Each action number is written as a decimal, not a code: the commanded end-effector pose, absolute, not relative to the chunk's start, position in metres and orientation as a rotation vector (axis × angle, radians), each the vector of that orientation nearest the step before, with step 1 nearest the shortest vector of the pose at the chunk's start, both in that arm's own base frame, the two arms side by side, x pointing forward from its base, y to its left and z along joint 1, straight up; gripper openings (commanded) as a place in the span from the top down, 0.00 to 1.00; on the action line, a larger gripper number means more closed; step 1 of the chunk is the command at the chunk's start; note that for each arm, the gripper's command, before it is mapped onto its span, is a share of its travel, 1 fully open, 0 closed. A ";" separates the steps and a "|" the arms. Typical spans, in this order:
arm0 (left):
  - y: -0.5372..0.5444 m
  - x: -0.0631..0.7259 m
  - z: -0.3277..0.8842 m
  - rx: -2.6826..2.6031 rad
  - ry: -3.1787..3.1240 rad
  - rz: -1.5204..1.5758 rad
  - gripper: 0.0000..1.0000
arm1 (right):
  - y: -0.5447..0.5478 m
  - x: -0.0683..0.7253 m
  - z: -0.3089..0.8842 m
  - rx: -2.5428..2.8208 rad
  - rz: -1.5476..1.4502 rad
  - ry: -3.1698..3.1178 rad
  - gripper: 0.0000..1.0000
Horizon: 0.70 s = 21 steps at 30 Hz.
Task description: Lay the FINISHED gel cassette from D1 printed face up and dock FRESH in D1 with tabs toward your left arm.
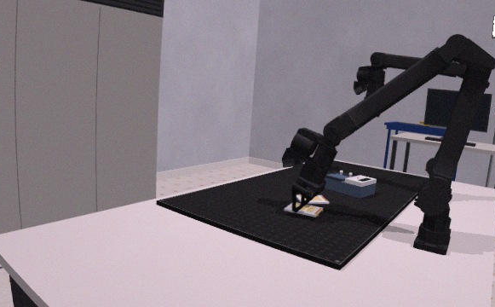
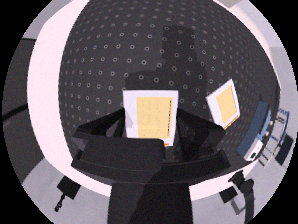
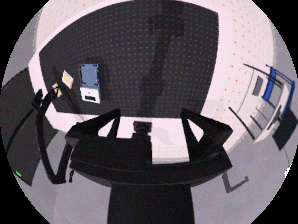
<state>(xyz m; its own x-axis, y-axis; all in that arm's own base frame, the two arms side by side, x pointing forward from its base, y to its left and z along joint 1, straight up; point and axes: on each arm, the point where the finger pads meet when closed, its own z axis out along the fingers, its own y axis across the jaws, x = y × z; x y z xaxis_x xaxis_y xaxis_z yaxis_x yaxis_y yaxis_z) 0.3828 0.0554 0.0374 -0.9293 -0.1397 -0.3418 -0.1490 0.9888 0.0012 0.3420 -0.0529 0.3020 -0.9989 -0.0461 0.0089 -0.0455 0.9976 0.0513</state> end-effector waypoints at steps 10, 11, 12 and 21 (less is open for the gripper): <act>0.059 0.387 0.031 -0.203 2.768 0.041 1.00 | -0.055 0.356 0.325 0.094 -0.072 -3.171 0.00; 0.059 0.387 0.031 -0.203 2.768 0.041 1.00 | -0.055 0.356 0.325 0.094 -0.072 -3.171 0.00; 0.059 0.387 0.031 -0.203 2.768 0.041 1.00 | -0.055 0.356 0.325 0.094 -0.072 -3.171 0.00; 0.060 0.387 0.026 -0.201 2.768 0.041 1.00 | -0.055 0.356 0.325 0.094 -0.072 -3.171 0.00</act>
